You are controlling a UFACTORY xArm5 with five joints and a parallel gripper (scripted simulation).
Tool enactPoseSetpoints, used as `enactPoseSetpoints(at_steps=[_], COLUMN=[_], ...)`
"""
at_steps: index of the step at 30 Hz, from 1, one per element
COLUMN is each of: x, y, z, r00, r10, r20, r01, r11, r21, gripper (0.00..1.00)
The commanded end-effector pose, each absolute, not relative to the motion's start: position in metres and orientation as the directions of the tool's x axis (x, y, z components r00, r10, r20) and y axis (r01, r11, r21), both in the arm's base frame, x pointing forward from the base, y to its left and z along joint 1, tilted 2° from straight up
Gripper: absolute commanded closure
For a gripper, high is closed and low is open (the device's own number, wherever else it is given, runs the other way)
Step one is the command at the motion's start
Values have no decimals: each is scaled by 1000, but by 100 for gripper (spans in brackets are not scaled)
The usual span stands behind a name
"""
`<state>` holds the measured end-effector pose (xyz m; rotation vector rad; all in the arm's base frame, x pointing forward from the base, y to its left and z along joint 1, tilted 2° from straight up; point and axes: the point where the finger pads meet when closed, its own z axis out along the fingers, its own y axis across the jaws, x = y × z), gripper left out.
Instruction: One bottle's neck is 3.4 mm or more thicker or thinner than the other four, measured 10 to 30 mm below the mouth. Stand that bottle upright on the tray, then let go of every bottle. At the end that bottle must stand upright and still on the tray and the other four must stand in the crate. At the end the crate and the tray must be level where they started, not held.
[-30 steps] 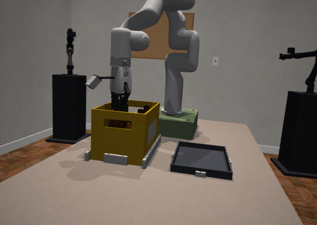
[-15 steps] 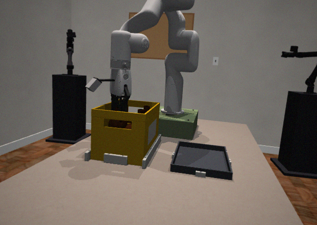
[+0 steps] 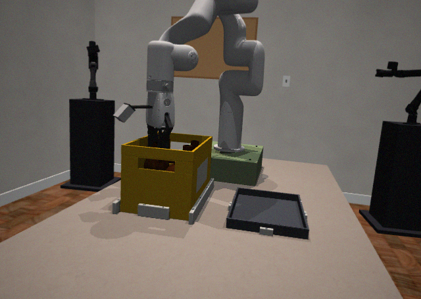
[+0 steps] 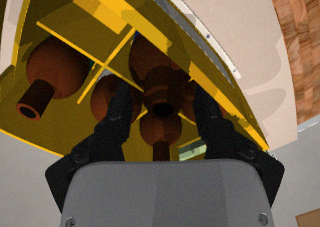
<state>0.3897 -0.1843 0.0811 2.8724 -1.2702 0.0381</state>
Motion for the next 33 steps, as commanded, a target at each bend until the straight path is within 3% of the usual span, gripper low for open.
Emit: enactPoseSetpoints(at_steps=[1,2,33], x=[391,391,391], y=[-185,-185,-185], z=[82,82,82], r00=[673,673,673], r10=[-740,-740,-740], r20=[26,26,26], r01=[-740,-740,-740], r11=[-673,-673,-673], r21=[-11,-11,-11], gripper=[35,100,100])
